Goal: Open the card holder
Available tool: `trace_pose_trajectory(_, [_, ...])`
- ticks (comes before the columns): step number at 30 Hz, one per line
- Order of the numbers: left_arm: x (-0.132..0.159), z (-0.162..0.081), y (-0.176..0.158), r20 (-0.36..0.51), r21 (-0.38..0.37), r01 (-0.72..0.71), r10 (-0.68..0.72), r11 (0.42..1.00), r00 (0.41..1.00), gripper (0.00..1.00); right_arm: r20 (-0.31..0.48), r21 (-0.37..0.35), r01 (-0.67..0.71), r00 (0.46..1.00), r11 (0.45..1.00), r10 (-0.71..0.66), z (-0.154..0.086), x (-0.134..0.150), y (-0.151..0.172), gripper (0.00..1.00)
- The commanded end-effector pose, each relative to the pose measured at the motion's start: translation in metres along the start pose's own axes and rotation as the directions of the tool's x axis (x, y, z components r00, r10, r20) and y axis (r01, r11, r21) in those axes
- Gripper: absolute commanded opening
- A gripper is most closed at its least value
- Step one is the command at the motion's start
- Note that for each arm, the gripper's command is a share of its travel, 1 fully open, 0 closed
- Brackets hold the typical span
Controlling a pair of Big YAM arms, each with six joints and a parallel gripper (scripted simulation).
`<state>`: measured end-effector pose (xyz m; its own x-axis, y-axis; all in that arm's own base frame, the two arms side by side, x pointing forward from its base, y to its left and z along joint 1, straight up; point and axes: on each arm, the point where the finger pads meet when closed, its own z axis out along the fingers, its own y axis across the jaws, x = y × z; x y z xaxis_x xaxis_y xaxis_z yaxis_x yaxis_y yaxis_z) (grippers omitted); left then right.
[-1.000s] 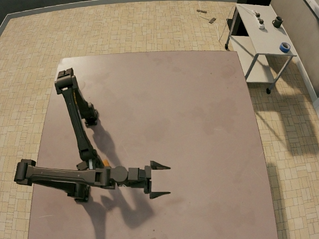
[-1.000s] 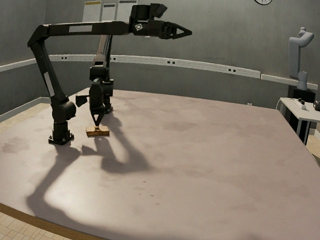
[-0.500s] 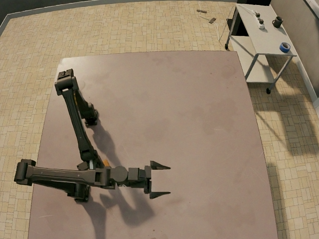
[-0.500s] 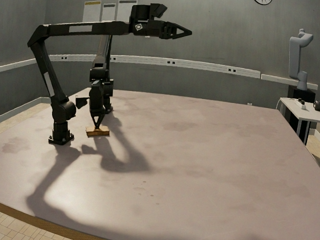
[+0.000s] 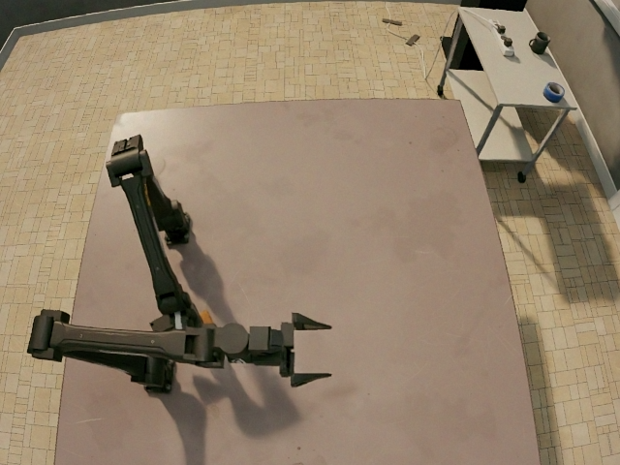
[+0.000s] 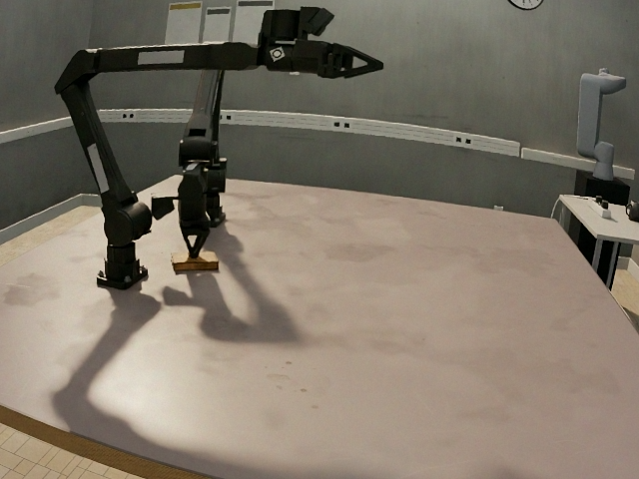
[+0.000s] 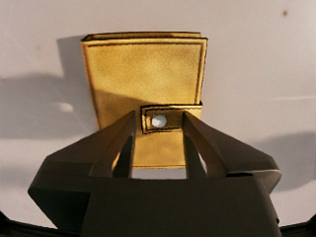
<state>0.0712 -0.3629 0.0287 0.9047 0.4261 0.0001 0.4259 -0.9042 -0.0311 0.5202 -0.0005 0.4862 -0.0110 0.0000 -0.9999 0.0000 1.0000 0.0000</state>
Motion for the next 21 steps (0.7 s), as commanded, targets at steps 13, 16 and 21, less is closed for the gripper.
trace_pose_trajectory(13, [0.012,0.038,-0.028,-0.028,0.105,0.007,-0.004,0.994,1.000,0.34,0.061,0.000,0.000,0.998,1.000,0.000,-0.004,-0.034,0.000,1.00])
trace_pose_trajectory(16, [0.010,0.039,-0.030,-0.031,0.114,0.005,-0.001,0.993,1.000,0.34,0.061,0.000,0.000,0.998,1.000,0.000,-0.004,-0.034,0.000,1.00])
trace_pose_trajectory(21, [0.014,0.046,-0.037,-0.036,0.138,0.008,-0.003,0.990,0.999,0.34,0.061,0.000,0.000,0.998,1.000,0.000,-0.004,-0.034,0.000,1.00])
